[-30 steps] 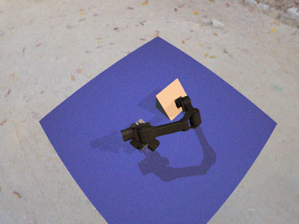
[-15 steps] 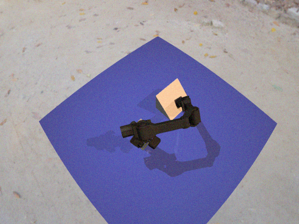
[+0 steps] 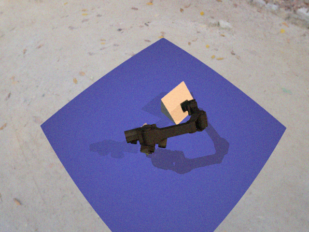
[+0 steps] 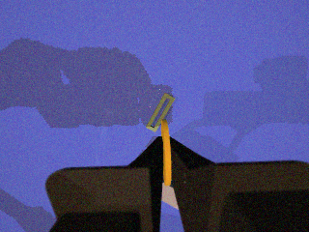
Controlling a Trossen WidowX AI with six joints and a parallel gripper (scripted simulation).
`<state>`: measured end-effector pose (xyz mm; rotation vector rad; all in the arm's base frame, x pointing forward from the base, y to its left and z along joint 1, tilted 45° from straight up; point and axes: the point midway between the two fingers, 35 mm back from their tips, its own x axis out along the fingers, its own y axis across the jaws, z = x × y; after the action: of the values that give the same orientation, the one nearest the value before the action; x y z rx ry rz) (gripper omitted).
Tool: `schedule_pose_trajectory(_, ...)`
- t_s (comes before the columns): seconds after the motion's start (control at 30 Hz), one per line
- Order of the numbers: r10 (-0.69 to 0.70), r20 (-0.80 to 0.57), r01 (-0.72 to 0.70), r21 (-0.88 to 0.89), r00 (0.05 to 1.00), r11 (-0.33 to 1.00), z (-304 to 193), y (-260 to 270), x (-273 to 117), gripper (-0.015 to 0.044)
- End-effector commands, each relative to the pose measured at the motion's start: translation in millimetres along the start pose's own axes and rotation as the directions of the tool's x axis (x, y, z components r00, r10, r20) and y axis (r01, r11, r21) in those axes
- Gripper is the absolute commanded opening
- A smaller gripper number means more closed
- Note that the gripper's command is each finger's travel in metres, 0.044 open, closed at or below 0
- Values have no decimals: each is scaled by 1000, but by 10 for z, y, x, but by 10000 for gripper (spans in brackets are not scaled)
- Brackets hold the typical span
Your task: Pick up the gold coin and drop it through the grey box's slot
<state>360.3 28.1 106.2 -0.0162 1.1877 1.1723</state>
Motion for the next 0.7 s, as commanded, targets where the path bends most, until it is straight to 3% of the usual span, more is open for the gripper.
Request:
schedule_pose_trajectory(0.0,0,-3,0,-103,1000,995,-3,7,-1,0)
schedule_pose_trajectory(0.33,0,-3,-1,-432,1000,902,1,19,-2,0)
schedule_pose_trajectory(0.67,0,-3,-2,-710,1000,704,4,30,-3,0)
